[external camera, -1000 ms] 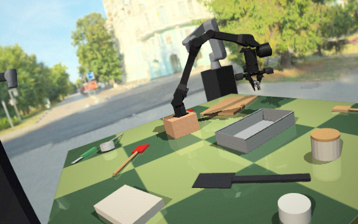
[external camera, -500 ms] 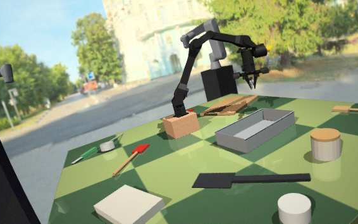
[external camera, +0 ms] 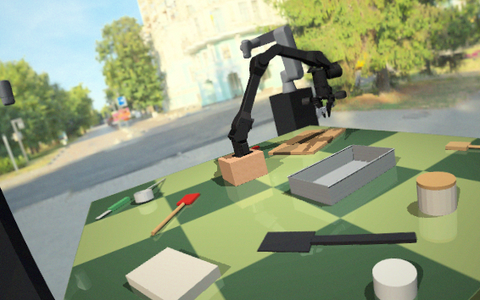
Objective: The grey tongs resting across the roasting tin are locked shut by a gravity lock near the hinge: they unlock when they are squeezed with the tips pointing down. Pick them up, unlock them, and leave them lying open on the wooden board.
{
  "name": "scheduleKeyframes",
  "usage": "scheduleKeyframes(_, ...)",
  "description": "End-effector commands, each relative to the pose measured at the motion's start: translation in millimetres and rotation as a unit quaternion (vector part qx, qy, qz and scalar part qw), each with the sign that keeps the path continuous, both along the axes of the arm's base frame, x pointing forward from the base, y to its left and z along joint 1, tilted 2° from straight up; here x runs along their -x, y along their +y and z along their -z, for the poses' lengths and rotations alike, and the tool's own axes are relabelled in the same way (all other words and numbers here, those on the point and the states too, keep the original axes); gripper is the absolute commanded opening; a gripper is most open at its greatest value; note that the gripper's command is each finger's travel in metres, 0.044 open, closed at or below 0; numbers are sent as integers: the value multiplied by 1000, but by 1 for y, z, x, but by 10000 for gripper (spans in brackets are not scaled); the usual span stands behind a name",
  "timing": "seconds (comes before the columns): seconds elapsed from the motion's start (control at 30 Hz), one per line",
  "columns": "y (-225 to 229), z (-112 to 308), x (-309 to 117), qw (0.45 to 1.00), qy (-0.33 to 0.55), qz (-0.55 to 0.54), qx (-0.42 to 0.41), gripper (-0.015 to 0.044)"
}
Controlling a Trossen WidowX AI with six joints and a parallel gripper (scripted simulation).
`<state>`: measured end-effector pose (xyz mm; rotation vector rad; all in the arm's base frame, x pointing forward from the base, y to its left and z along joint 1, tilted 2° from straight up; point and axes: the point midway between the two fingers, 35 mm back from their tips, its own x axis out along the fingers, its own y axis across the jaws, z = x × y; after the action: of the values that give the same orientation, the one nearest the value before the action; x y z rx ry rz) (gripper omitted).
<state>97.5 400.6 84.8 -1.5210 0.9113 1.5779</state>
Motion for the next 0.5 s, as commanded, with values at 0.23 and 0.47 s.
scheduleKeyframes(0.23, 14, -5, 80, 997, 8, 77, -3, -150)
scheduleKeyframes(0.47, 15, -6, 115, 994, 12, 110, -2, -150)
